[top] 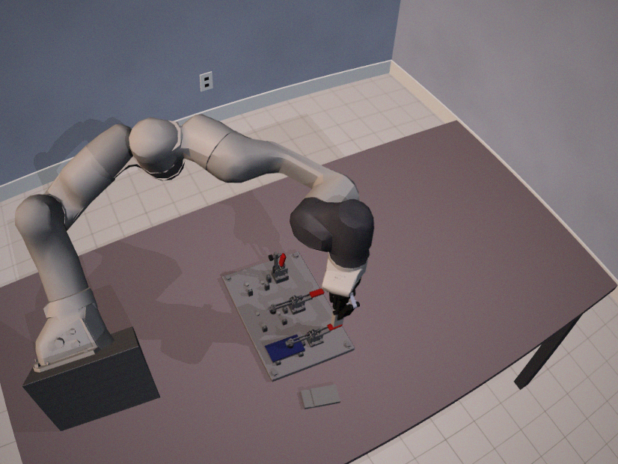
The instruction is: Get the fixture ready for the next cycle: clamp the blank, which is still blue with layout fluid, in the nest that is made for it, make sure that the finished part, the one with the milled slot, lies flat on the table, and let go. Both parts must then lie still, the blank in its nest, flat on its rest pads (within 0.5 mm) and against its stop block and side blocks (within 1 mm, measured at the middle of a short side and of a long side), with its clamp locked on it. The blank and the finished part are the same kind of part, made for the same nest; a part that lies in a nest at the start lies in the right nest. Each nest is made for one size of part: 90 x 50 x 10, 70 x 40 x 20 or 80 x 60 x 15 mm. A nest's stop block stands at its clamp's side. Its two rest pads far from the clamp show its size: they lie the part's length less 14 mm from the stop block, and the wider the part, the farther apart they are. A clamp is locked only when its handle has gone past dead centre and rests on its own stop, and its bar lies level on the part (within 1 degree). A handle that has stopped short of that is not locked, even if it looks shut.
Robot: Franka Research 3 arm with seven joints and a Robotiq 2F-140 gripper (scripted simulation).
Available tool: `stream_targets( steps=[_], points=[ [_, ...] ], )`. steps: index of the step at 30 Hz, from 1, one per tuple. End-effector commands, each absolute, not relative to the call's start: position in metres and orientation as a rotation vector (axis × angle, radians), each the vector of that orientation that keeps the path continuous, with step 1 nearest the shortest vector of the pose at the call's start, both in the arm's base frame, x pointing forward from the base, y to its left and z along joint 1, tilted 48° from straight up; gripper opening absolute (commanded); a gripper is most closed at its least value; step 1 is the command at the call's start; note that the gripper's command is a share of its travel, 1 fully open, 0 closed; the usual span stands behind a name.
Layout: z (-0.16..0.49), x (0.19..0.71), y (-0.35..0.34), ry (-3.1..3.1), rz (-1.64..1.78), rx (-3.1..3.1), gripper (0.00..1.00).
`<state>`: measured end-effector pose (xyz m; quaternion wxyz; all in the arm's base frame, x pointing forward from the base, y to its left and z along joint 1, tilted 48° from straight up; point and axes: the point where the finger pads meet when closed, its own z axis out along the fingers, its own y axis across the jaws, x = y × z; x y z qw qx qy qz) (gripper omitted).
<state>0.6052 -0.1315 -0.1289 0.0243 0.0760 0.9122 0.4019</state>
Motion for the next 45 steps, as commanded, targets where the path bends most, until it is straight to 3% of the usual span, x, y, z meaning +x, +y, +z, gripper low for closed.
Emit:
stream_targets(
  steps=[1,45],
  points=[
    [-0.1327,0.6051,-0.1259,2.822,1.248,0.237,0.0],
    [-0.1355,0.6056,-0.1228,2.822,1.248,0.237,0.0]
  ],
)
